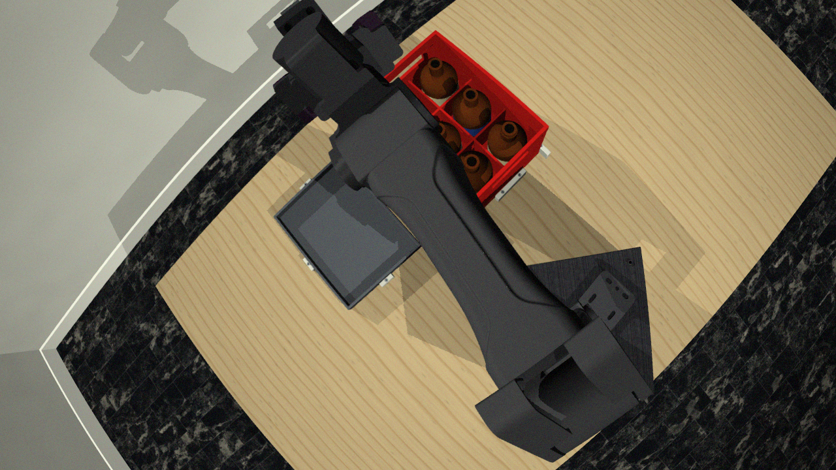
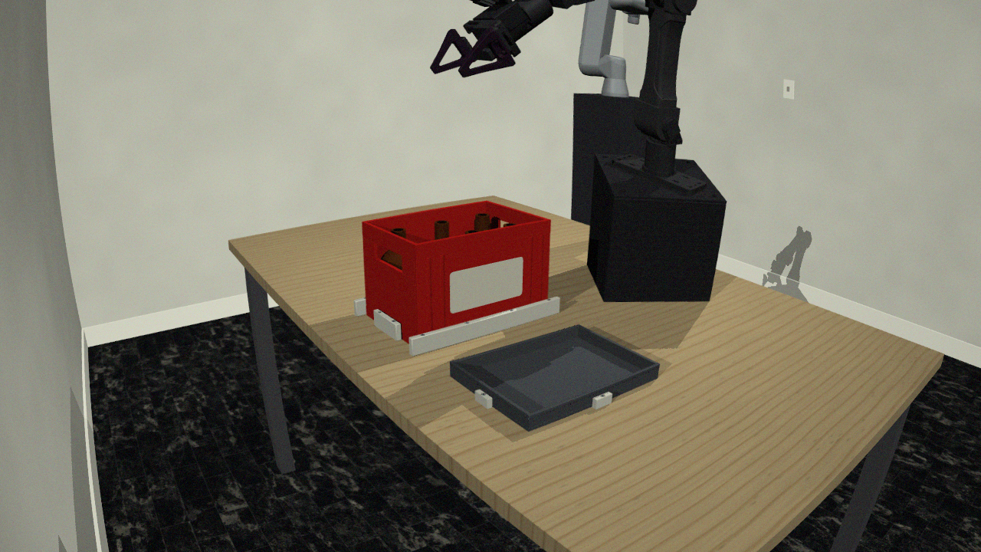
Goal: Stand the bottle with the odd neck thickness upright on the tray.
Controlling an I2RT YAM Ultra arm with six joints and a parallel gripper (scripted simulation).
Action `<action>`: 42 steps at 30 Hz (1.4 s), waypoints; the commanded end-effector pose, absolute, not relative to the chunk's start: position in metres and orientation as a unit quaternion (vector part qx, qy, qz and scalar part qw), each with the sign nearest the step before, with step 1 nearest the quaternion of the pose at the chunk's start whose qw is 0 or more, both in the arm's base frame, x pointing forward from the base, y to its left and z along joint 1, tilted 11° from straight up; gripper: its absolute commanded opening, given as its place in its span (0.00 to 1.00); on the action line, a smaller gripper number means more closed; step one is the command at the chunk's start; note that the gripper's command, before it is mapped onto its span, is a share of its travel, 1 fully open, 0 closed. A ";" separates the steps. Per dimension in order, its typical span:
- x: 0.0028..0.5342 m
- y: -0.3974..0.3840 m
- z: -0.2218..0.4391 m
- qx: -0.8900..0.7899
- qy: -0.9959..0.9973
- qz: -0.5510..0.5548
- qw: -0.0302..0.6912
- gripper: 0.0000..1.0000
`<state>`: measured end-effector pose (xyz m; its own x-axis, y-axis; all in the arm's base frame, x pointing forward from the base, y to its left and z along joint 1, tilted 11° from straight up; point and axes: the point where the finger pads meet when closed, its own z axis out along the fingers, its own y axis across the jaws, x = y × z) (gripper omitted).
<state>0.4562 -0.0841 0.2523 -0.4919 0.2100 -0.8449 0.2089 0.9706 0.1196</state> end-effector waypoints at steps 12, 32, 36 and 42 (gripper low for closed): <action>0.449 -0.149 0.151 0.249 0.921 0.033 0.298 1.00; 0.391 -0.204 0.023 0.411 0.906 0.086 0.050 1.00; 0.387 -0.207 0.022 0.420 0.902 0.089 0.041 1.00; 0.385 -0.207 0.016 0.423 0.901 0.091 0.032 1.00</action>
<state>0.3816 -0.1988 0.0079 -0.6572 0.7533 0.0254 0.7444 0.6435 0.1784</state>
